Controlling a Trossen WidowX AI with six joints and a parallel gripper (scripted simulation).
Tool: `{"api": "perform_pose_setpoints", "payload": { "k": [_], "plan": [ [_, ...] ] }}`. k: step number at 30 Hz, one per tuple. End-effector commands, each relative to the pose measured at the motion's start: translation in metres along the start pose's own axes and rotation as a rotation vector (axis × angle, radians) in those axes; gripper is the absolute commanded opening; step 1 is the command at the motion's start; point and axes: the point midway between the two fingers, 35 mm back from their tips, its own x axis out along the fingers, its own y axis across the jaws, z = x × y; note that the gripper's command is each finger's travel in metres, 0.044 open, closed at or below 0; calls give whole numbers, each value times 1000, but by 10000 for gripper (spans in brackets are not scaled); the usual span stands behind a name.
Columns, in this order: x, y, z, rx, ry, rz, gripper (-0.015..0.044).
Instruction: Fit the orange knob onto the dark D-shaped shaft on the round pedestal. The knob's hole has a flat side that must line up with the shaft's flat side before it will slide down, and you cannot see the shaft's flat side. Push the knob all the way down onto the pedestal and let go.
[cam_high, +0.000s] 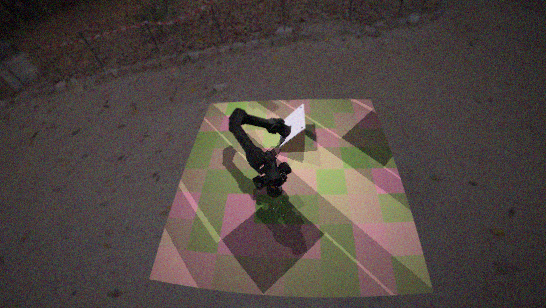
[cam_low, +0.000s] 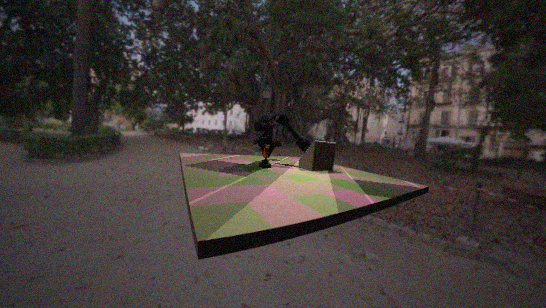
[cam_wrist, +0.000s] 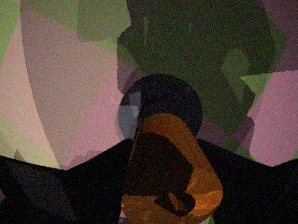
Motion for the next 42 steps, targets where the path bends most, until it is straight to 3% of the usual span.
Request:
{"api": "perform_pose_setpoints", "payload": {
  "k": [1,42],
  "plan": [
    [-4,-4,4,-70,-9,-3,0],
    [2,0,1,-71,-9,-3,0]
  ]
}}
